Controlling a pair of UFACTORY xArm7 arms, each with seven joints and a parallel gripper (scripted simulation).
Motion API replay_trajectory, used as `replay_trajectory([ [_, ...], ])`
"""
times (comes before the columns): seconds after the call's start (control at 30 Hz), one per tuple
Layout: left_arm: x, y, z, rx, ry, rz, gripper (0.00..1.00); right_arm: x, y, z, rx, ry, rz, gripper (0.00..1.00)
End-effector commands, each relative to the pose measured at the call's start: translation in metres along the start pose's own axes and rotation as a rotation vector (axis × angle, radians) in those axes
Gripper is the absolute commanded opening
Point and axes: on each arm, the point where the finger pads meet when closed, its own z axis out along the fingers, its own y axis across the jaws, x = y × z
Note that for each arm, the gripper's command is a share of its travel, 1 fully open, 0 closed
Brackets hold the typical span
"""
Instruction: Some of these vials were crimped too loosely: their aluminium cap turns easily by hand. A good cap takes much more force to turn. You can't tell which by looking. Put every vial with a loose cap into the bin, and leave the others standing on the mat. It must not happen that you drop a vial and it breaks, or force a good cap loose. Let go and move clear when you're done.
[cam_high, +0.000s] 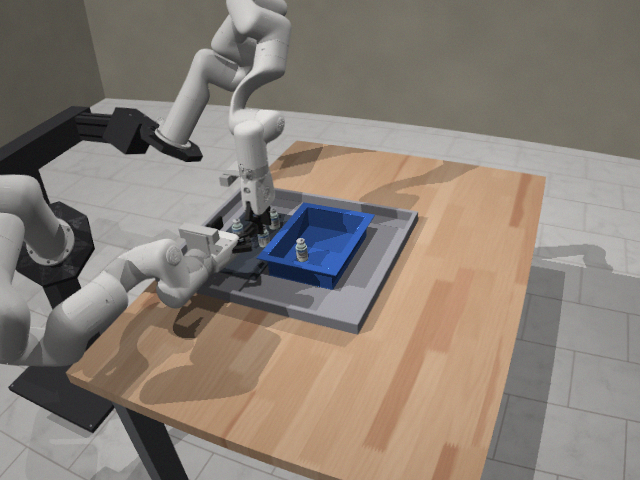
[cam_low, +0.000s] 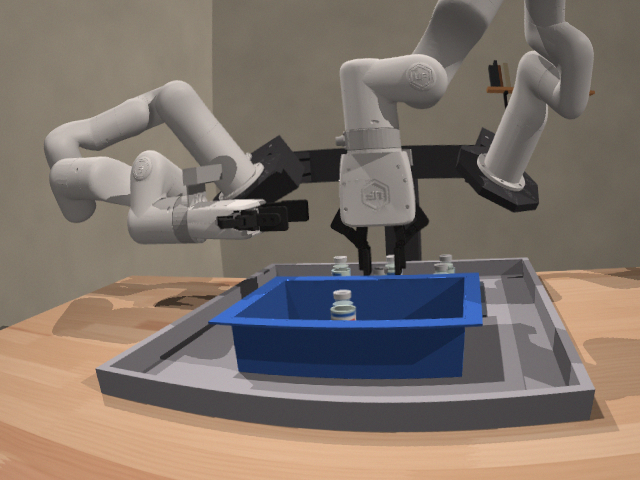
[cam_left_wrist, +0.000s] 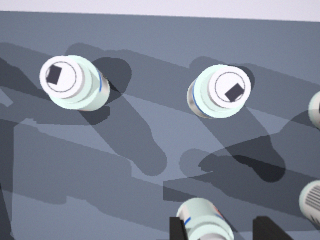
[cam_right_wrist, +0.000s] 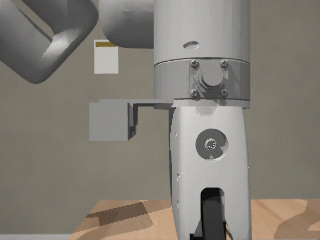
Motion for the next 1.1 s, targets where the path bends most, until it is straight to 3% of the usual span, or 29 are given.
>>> replay_trajectory([
  [0.0, -0.0009, -0.0016, -0.0020, 0.004, -0.003, 0.001, 0.42, 0.0023, 0.0001, 0.0005, 0.001, 0.003, -0.003, 1.00],
  [1.07, -0.0005, -0.0020, -0.0017, 0.004, -0.003, 0.001, 0.38, 0.0022, 0.0005, 0.0001, 0.001, 0.003, -0.003, 1.00],
])
